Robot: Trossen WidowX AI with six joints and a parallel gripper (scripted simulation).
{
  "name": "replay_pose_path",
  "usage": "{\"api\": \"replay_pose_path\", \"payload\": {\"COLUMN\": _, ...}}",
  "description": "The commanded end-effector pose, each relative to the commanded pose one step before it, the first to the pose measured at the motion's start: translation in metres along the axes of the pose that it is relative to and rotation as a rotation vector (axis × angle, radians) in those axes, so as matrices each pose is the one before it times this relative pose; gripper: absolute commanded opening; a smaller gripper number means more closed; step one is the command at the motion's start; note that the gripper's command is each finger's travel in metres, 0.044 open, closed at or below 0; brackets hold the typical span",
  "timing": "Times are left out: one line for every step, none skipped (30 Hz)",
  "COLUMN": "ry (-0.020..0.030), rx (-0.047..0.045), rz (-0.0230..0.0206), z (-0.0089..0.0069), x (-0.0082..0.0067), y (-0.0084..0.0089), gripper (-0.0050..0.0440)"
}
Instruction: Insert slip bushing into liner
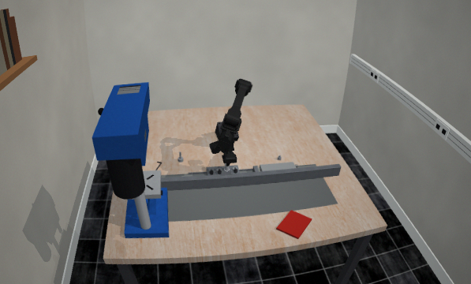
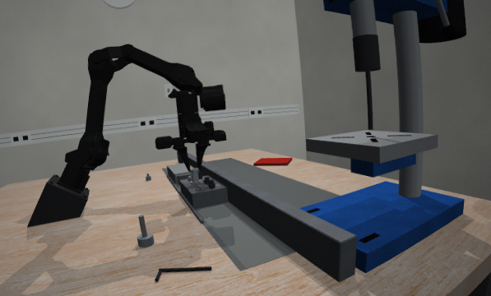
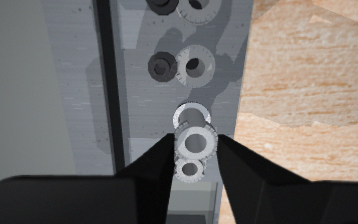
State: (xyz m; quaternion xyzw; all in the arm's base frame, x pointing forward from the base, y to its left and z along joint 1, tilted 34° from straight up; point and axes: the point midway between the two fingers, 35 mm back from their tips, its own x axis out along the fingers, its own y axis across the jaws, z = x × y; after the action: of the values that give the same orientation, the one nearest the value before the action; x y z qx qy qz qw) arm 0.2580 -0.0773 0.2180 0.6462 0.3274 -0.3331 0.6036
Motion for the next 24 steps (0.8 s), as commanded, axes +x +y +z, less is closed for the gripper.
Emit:
{"api": "replay_pose_path", "payload": {"ry": -0.00134, "rx": 0.00035, "rz": -0.00018, "z": -0.00036, "x": 0.00098, "y": -0.00046, "gripper": -0.005}}
{"api": "replay_pose_path", "payload": {"ry": -0.00139, "rx": -0.00152, "rz": 0.00467, "z": -0.00011, "x": -0.00107, "y": 0.0003, "gripper": -0.005}}
{"api": "replay_pose_path", "payload": {"ry": 0.00069, "rx": 0.00087, "rz": -0.00236, "z": 0.00006, "x": 0.0012, "y": -0.00006, "gripper": -0.005}}
{"api": "replay_pose_path", "payload": {"ry": 0.00099, "rx": 0.00077, "rz": -0.00234, "z": -0.00005, "x": 0.00146, "y": -0.00005, "gripper": -0.005}}
{"api": "replay_pose_path", "payload": {"ry": -0.0001, "rx": 0.00034, "rz": -0.00009, "z": 0.00001, "x": 0.00102, "y": 0.00006, "gripper": -0.005}}
{"api": "replay_pose_path", "payload": {"ry": -0.00038, "rx": 0.0005, "rz": -0.00012, "z": 0.0001, "x": 0.00124, "y": 0.00004, "gripper": -0.005}}
{"api": "replay_pose_path", "payload": {"ry": 0.00008, "rx": 0.00013, "rz": 0.00002, "z": 0.00003, "x": 0.00145, "y": 0.00007, "gripper": -0.005}}
{"api": "replay_pose_path", "payload": {"ry": -0.0003, "rx": 0.0, "rz": -0.00009, "z": 0.00008, "x": 0.00158, "y": 0.00005, "gripper": -0.005}}
{"api": "replay_pose_path", "payload": {"ry": -0.00028, "rx": 0.0, "rz": -0.00008, "z": 0.00008, "x": 0.00161, "y": 0.00005, "gripper": -0.005}}
{"api": "replay_pose_path", "payload": {"ry": -0.00022, "rx": 0.0, "rz": -0.00006, "z": 0.00006, "x": 0.00161, "y": 0.00005, "gripper": -0.005}}
{"api": "replay_pose_path", "payload": {"ry": -0.00003, "rx": 0.0, "rz": 0.0, "z": 0.00003, "x": 0.00161, "y": 0.00005, "gripper": -0.005}}
{"api": "replay_pose_path", "payload": {"ry": -0.00011, "rx": 0.0, "rz": -0.00003, "z": 0.00004, "x": 0.00161, "y": 0.00004, "gripper": -0.005}}
{"api": "replay_pose_path", "payload": {"ry": -0.00038, "rx": 0.0, "rz": -0.00011, "z": 0.00007, "x": 0.00161, "y": 0.00002, "gripper": -0.005}}
{"api": "replay_pose_path", "payload": {"ry": 0.0, "rx": 0.0, "rz": 0.00001, "z": 0.0, "x": 0.00161, "y": 0.00003, "gripper": -0.005}}
{"api": "replay_pose_path", "payload": {"ry": 0.0, "rx": 0.0, "rz": 0.00001, "z": -0.00001, "x": 0.00162, "y": 0.00002, "gripper": -0.005}}
{"api": "replay_pose_path", "payload": {"ry": 0.0, "rx": 0.0, "rz": 0.00001, "z": -0.00003, "x": 0.00162, "y": 0.00001, "gripper": -0.005}}
{"api": "replay_pose_path", "payload": {"ry": 0.0, "rx": 0.0, "rz": 0.0, "z": 0.0, "x": 0.0, "y": 0.0, "gripper": -0.005}}
{"api": "replay_pose_path", "payload": {"ry": 0.0, "rx": 0.0, "rz": 0.0, "z": 0.0, "x": 0.0, "y": 0.0, "gripper": -0.005}}
{"api": "replay_pose_path", "payload": {"ry": 0.00098, "rx": -0.00083, "rz": 0.00031, "z": -0.00019, "x": 0.00159, "y": 0.00007, "gripper": -0.005}}
{"api": "replay_pose_path", "payload": {"ry": -0.00041, "rx": 0.00037, "rz": -0.00011, "z": 0.0, "x": 0.00162, "y": -0.00001, "gripper": -0.005}}
{"api": "replay_pose_path", "payload": {"ry": -0.00023, "rx": 0.00021, "rz": -0.00006, "z": -0.00003, "x": 0.00164, "y": -0.00003, "gripper": -0.005}}
{"api": "replay_pose_path", "payload": {"ry": -0.00021, "rx": 0.00019, "rz": -0.00005, "z": -0.00004, "x": 0.00164, "y": -0.00003, "gripper": -0.005}}
{"api": "replay_pose_path", "payload": {"ry": -0.00011, "rx": 0.0001, "rz": -0.00001, "z": -0.00007, "x": 0.00164, "y": -0.00004, "gripper": -0.005}}
{"api": "replay_pose_path", "payload": {"ry": 0.00001, "rx": 0.00001, "rz": 0.00002, "z": -0.00012, "x": 0.00131, "y": -0.00003, "gripper": -0.005}}
